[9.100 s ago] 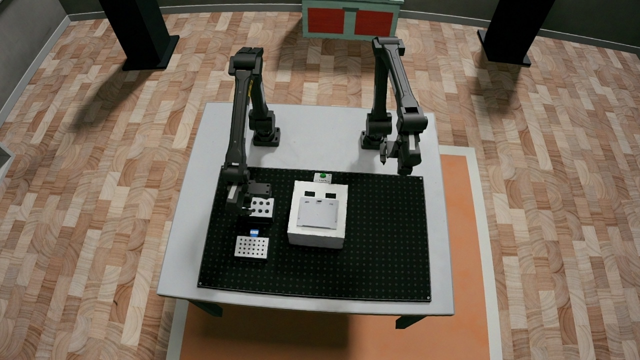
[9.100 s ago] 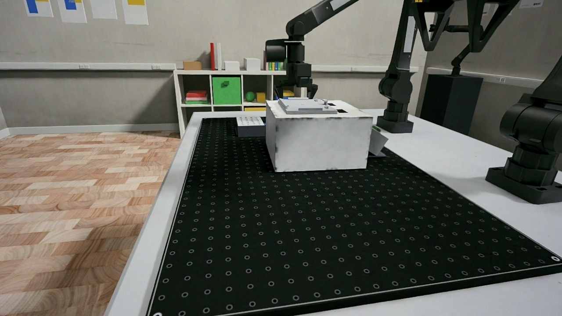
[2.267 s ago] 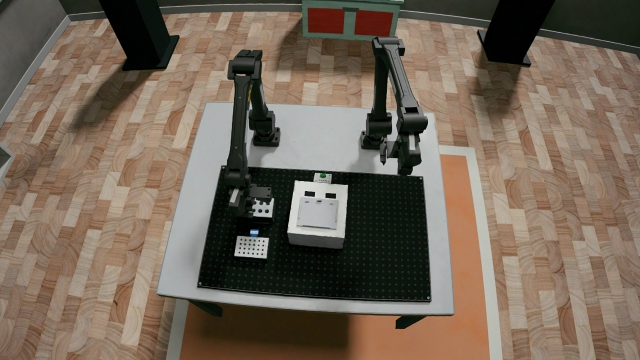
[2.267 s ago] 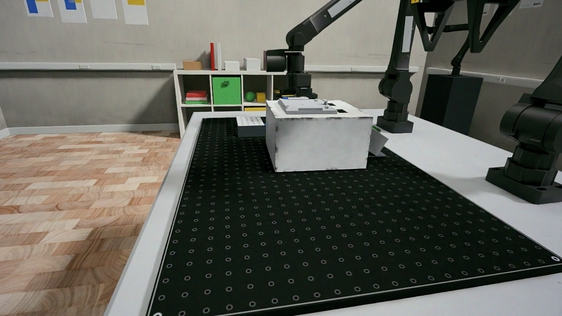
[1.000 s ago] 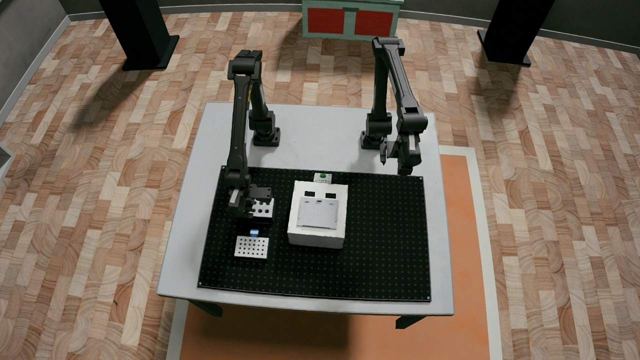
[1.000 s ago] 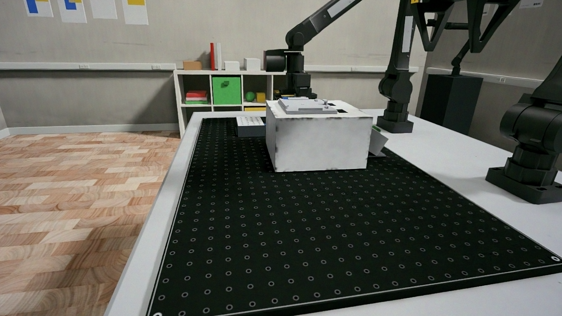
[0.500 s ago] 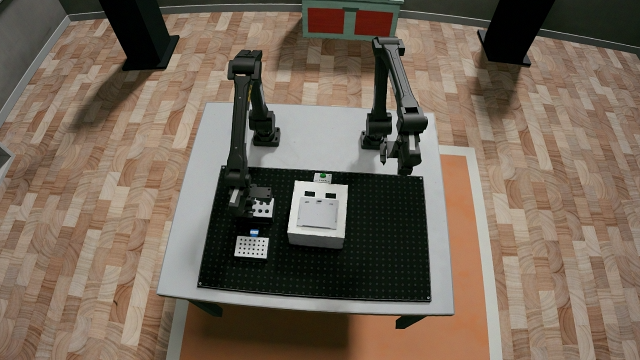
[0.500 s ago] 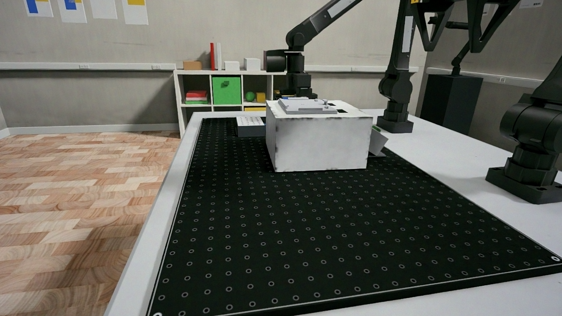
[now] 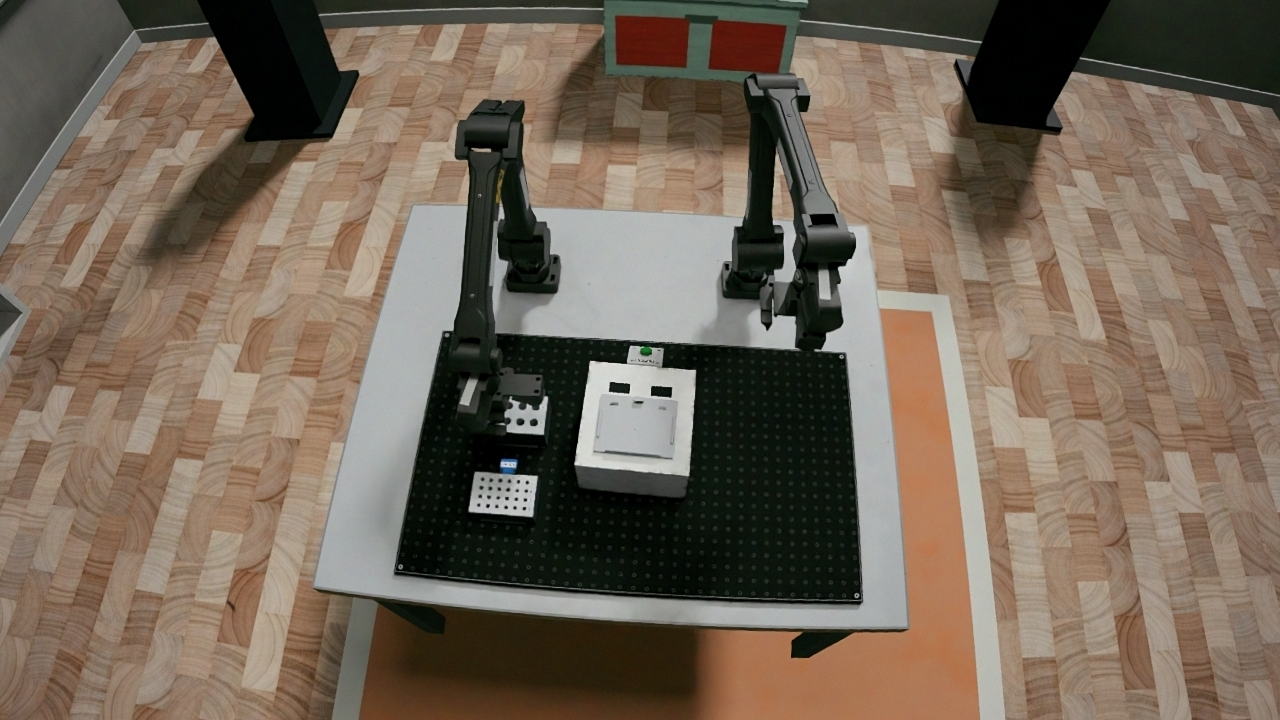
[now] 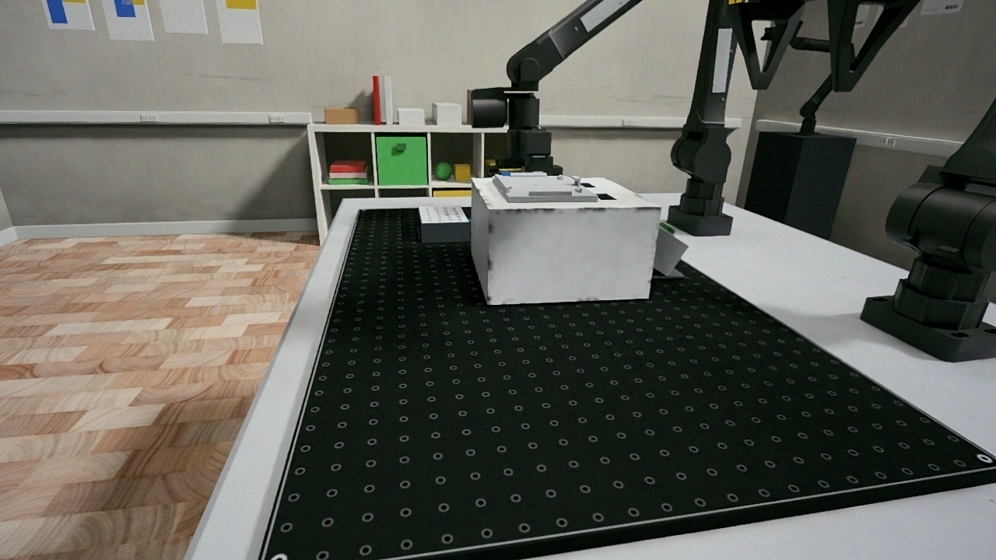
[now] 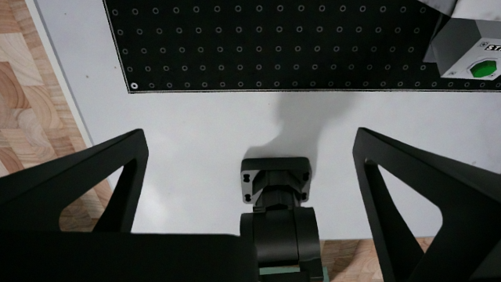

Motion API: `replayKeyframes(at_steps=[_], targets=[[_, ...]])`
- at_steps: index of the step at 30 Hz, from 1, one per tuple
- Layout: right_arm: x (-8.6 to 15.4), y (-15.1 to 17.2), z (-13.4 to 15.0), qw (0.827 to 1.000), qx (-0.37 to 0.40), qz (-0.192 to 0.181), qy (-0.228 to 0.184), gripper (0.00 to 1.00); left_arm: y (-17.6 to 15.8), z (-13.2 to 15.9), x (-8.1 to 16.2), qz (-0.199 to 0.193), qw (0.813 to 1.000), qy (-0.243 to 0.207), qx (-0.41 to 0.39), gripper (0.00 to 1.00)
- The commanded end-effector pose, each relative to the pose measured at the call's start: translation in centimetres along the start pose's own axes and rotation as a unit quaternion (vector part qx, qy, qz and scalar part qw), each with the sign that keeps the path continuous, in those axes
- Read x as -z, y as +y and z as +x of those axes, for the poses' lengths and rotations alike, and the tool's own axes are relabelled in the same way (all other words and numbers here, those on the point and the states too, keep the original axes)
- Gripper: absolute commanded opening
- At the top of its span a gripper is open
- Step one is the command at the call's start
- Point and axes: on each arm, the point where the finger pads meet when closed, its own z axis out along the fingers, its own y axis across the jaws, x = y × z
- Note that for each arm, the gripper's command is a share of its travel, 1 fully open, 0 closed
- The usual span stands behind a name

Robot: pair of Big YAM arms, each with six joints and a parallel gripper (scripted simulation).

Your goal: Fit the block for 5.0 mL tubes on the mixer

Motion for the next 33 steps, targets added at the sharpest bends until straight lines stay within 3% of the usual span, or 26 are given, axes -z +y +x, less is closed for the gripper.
replayKeyframes(at_steps=[1, 20, 21, 33], targets=[[2.3, -2.5, 0.3, 0.999, -0.002, 0.034, 0.002, 1.00, 0.2, -0.8, 1.9, -0.003, 1.000, -0.020, -0.003, 1.00], [0.6, -0.2, 0.2, 1.000, -0.002, 0.008, 0.000, 1.00, 0.0, 0.2, 0.1, 0.000, 1.000, 0.005, -0.003, 1.00], [0.6, -0.2, 0.2, 1.000, -0.002, 0.008, 0.000, 0.00, 0.0, 0.1, 0.3, 0.000, 1.000, 0.002, -0.003, 1.00], [0.6, -0.2, 0.2, 1.000, -0.002, 0.008, 0.000, 0.00, 0.1, -0.5, 1.5, -0.003, 1.000, -0.013, -0.003, 1.00]])
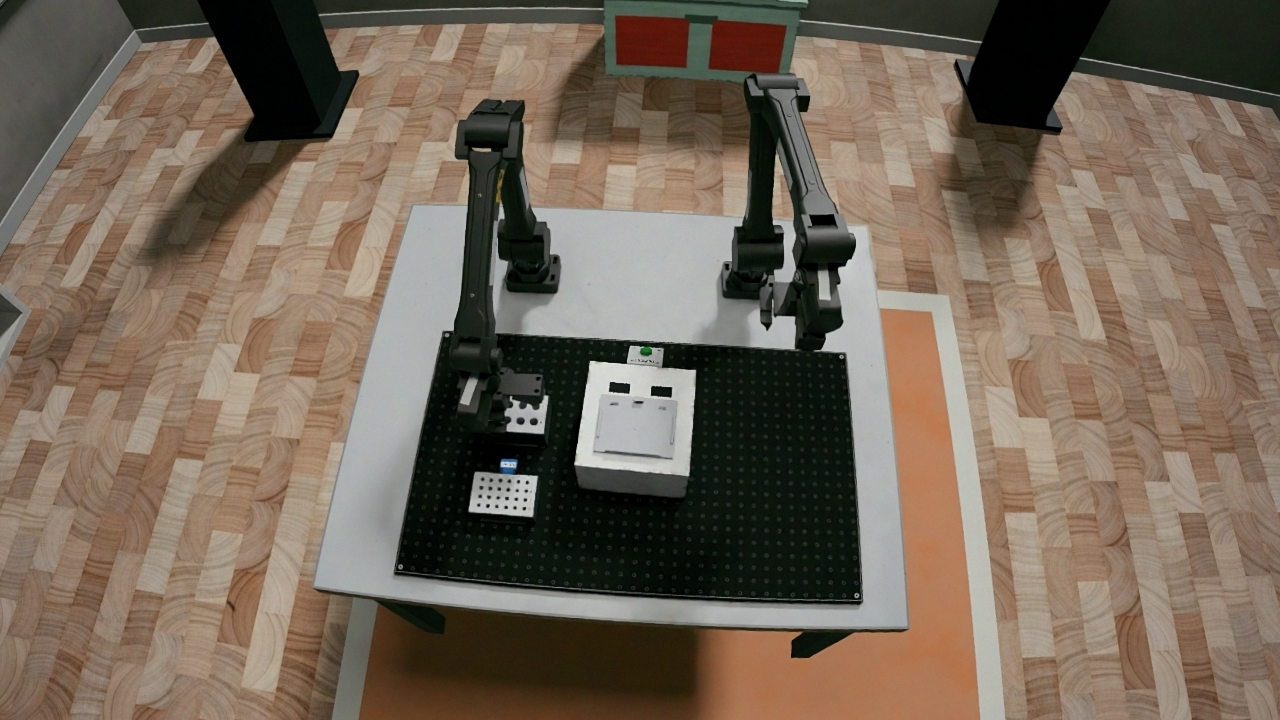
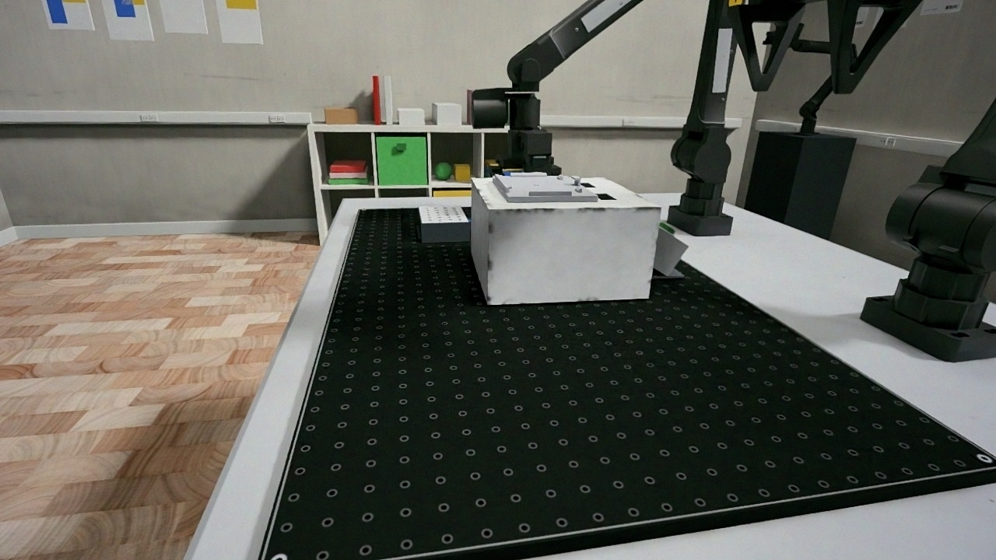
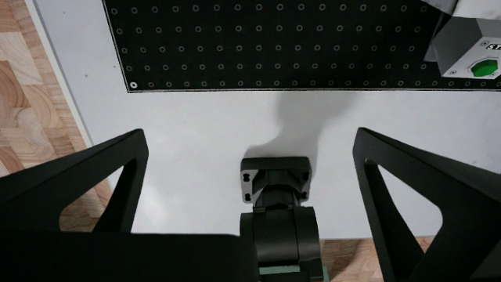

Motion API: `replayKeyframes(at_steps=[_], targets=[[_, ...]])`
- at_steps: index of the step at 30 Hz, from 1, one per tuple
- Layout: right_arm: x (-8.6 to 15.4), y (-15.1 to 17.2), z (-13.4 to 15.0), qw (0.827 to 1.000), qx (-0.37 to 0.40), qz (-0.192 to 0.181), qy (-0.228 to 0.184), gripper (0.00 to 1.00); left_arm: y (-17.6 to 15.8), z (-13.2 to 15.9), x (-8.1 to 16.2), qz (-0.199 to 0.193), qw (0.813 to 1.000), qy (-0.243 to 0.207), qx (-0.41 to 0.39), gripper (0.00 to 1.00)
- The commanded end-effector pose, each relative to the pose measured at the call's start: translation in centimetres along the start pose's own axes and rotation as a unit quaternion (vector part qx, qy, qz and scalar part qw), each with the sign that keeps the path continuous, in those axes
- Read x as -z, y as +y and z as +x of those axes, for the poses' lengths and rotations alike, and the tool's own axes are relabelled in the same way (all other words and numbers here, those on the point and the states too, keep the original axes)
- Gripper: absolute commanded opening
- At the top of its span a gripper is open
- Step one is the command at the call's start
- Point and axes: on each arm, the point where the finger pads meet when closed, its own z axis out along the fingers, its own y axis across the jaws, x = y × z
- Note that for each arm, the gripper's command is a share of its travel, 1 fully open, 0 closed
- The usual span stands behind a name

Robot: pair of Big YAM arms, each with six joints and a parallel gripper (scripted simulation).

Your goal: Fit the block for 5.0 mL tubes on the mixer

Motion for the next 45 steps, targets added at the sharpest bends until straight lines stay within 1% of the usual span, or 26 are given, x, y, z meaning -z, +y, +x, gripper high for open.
replayKeyframes(at_steps=[1, 21, 35, 38, 42, 45], targets=[[0.7, -0.4, 0.2, 1.000, -0.001, 0.008, 0.000, 0.00, 0.1, -0.6, 1.7, -0.003, 1.000, -0.016, -0.003, 1.00], [0.7, -0.4, 0.2, 1.000, -0.001, 0.008, 0.000, 0.00, 0.1, -0.8, 2.2, -0.004, 1.000, -0.021, -0.003, 1.00], [0.7, -0.4, 0.2, 1.000, -0.001, 0.008, 0.000, 0.00, 0.0, 0.2, 0.2, 0.000, 1.000, 0.005, -0.003, 1.00], [0.7, -0.4, 0.2, 1.000, -0.001, 0.008, 0.000, 0.00, 0.0, 0.2, 0.2, 0.000, 1.000, 0.005, -0.003, 1.00], [0.7, -0.4, 0.2, 1.000, -0.001, 0.008, 0.000, 0.00, 0.0, -0.2, 0.9, -0.002, 1.000, -0.005, -0.003, 1.00], [1.2, -0.5, 0.2, 1.000, 0.005, 0.014, 0.000, 0.00, 0.0, -0.4, 1.3, -0.003, 1.000, -0.011, -0.003, 1.00]])
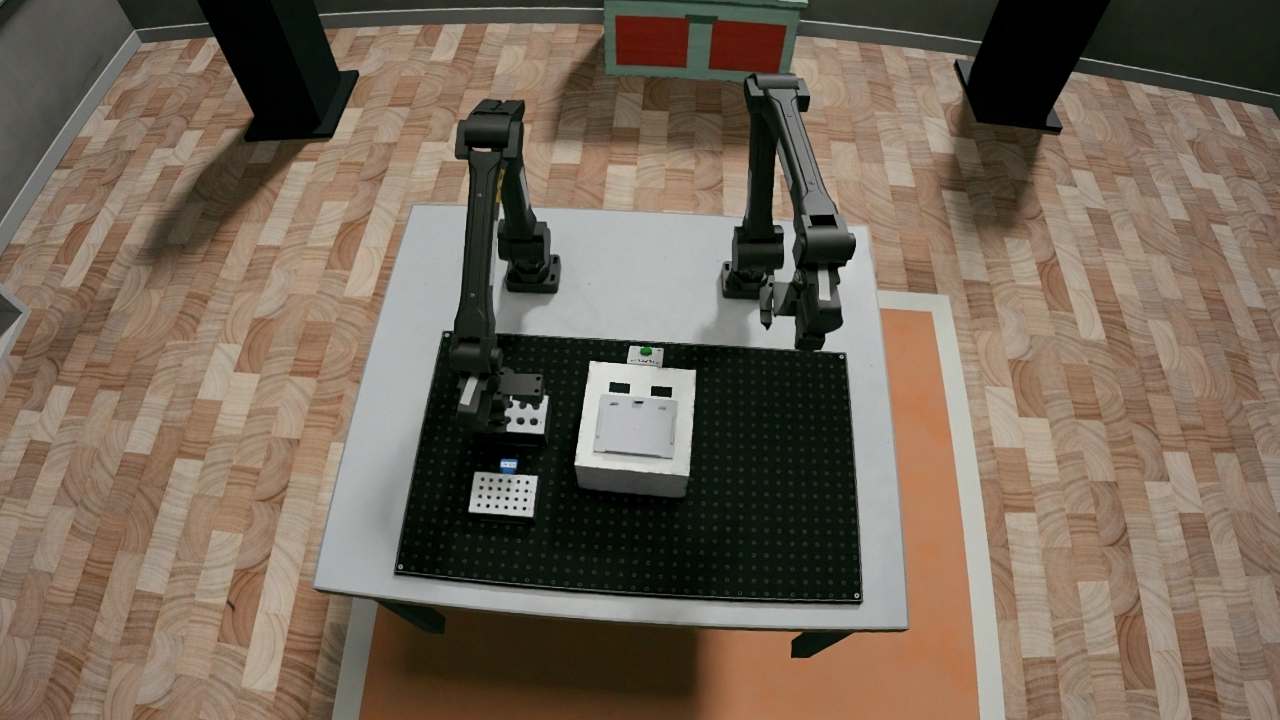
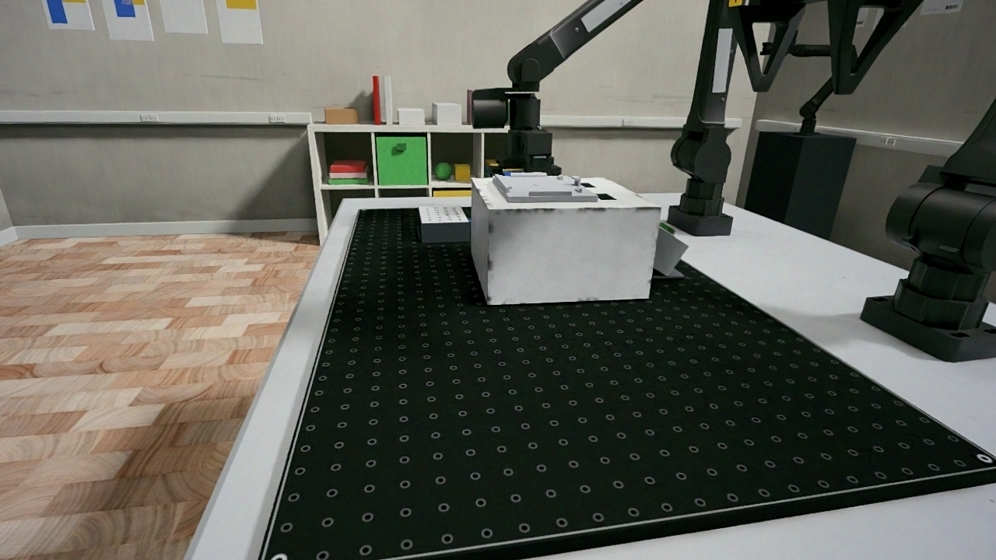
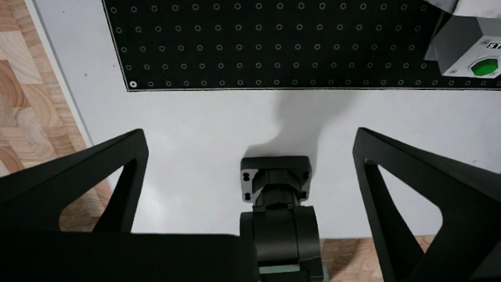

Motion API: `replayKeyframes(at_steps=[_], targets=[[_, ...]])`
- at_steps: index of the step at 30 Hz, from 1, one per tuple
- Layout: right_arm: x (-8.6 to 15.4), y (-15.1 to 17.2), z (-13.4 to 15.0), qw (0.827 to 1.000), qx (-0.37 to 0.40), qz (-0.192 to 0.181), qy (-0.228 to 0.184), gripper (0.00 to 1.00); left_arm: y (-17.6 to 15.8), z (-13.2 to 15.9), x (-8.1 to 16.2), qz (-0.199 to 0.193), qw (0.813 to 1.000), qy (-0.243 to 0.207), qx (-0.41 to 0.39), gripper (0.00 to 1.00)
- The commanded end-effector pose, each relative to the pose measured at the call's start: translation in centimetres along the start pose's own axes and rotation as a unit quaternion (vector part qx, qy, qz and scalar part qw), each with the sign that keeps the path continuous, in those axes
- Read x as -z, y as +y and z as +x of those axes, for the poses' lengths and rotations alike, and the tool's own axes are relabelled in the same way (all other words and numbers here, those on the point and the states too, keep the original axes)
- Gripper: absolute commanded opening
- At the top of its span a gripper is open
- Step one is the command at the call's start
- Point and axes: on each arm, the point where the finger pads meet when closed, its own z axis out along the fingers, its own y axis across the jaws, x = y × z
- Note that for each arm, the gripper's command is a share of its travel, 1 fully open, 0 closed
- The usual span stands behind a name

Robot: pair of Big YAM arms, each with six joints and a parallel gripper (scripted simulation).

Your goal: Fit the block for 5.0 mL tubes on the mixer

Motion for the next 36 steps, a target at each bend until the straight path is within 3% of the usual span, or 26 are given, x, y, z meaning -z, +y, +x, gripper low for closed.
replayKeyframes(at_steps=[1, 23, 36], targets=[[1.5, -0.7, 0.2, 1.000, 0.005, 0.016, 0.000, 0.00, 0.1, -0.5, 1.5, -0.003, 1.000, -0.014, -0.003, 1.00], [3.5, -2.4, 0.3, 0.999, -0.003, 0.042, 0.001, 0.00, 0.1, -1.0, 2.3, -0.005, 1.000, -0.025, -0.003, 1.00], [4.0, -2.9, 0.3, 0.999, -0.006, 0.048, 0.001, 0.00, 0.0, -0.1, 0.6, -0.002, 1.000, -0.003, -0.004, 1.00]])
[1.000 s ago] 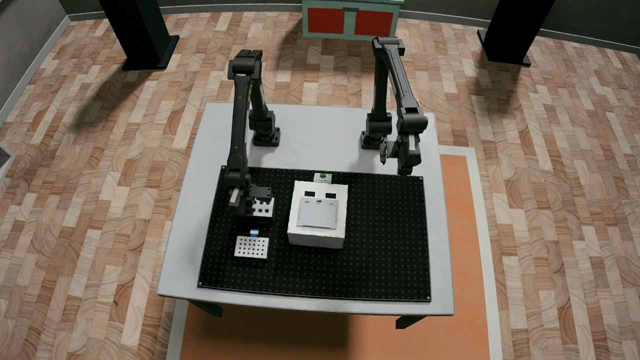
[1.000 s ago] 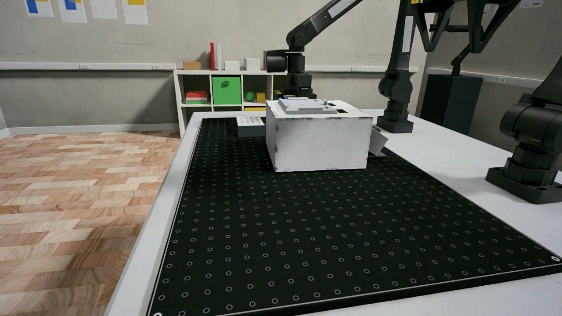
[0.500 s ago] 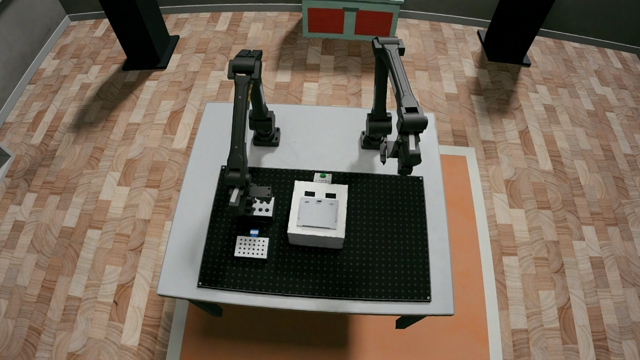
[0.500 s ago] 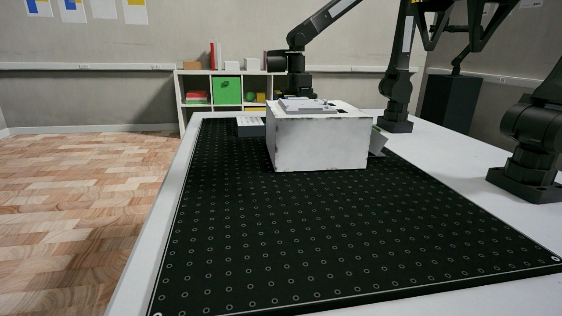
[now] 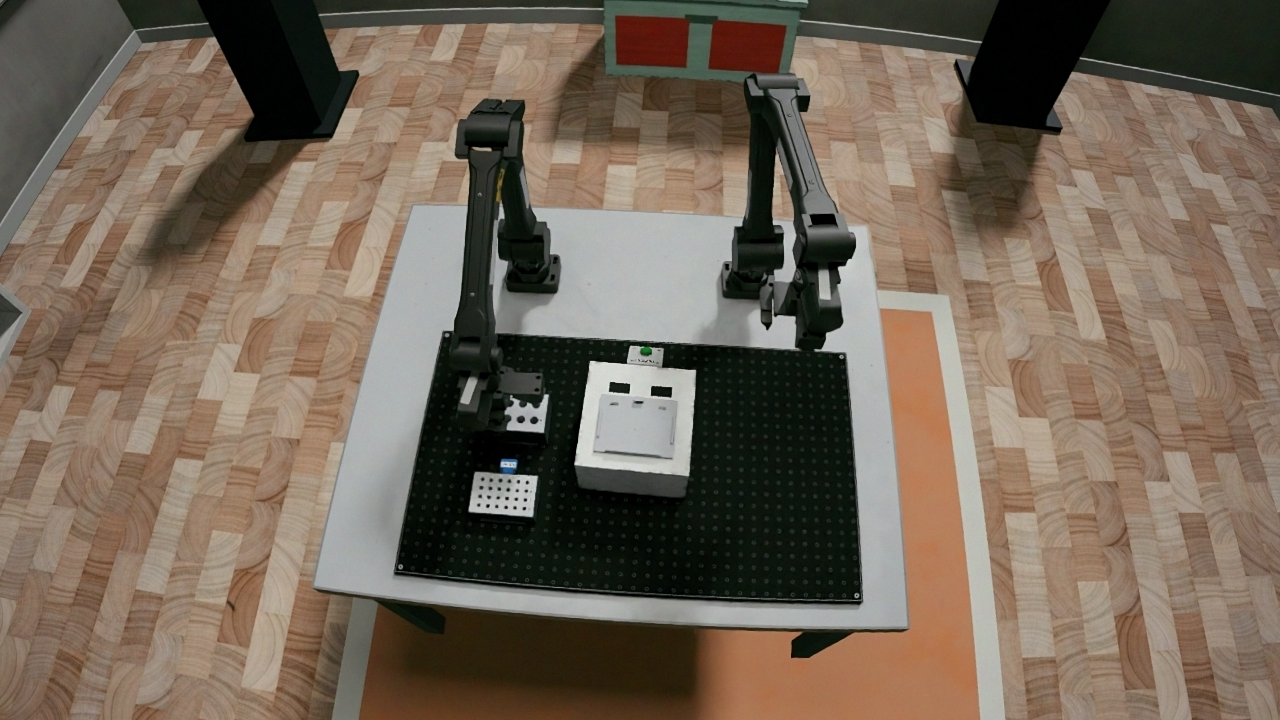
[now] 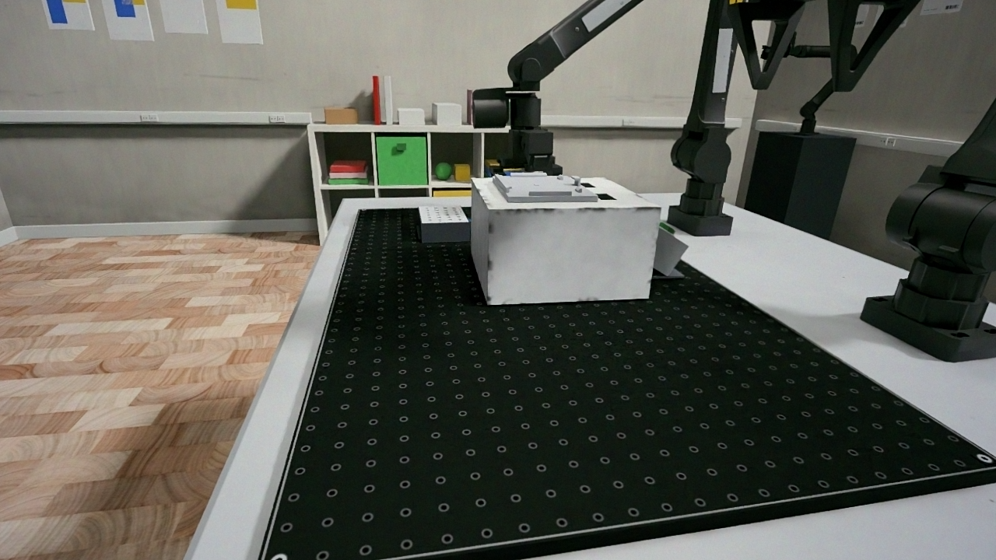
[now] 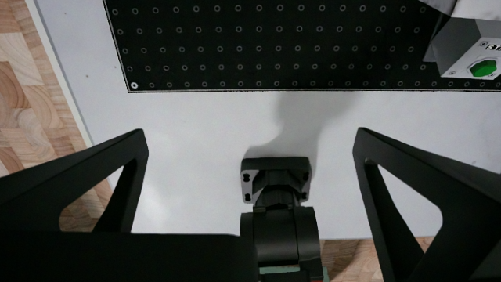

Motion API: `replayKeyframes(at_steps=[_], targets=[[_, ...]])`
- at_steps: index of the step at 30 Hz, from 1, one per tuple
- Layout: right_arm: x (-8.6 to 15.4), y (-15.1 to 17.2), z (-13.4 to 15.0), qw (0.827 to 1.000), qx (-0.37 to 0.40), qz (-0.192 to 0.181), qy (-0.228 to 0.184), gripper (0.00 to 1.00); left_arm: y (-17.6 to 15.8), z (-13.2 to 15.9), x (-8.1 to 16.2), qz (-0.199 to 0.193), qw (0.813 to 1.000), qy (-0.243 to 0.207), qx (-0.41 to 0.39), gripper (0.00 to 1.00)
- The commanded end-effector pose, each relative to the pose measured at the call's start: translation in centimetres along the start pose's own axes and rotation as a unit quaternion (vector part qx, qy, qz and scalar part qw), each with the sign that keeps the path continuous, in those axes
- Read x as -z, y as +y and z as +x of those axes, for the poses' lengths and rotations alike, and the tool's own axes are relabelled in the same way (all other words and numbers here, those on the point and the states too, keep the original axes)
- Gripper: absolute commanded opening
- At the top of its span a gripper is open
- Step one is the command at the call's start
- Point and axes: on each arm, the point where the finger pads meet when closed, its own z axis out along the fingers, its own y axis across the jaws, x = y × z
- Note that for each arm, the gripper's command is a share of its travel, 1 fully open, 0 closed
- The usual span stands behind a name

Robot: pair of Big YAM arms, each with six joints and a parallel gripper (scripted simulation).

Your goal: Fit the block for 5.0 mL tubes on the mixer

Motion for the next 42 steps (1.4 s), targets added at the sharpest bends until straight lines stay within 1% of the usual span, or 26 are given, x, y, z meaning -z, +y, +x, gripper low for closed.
replayKeyframes(at_steps=[1, 4, 16, 26, 36, 40, 42], targets=[[4.0, -3.2, 0.3, 0.999, -0.007, 0.053, 0.001, 0.00, -0.1, 0.1, 0.2, -0.001, 1.000, 0.001, -0.004, 1.00], [4.2, -3.3, 0.3, 0.999, -0.007, 0.054, 0.001, 0.00, -0.1, 0.2, 0.0, -0.001, 1.000, 0.004, -0.004, 1.00], [4.6, -3.8, 0.3, 0.998, 0.003, 0.059, 0.002, 0.00, 0.0, -0.7, 1.6, -0.004, 1.000, -0.017, -0.004, 1.00], [4.9, -4.1, 0.3, 0.998, 0.003, 0.062, 0.002, 0.00, 0.0, -0.8, 1.9, -0.005, 1.000, -0.022, -0.004, 1.00], [5.9, -4.4, 0.3, 0.998, 0.003, 0.068, 0.002, 0.00, 0.0, -0.9, 2.1, -0.005, 1.000, -0.024, -0.004, 1.00], [5.1, -4.1, 0.3, 0.998, 0.002, 0.057, 0.001, 0.00, 0.0, -0.6, 1.4, -0.004, 1.000, -0.017, -0.004, 1.00], [5.1, -4.1, 0.3, 0.998, 0.002, 0.057, 0.001, 0.00, 0.0, -0.6, 1.4, -0.004, 1.000, -0.017, -0.004, 1.00]])
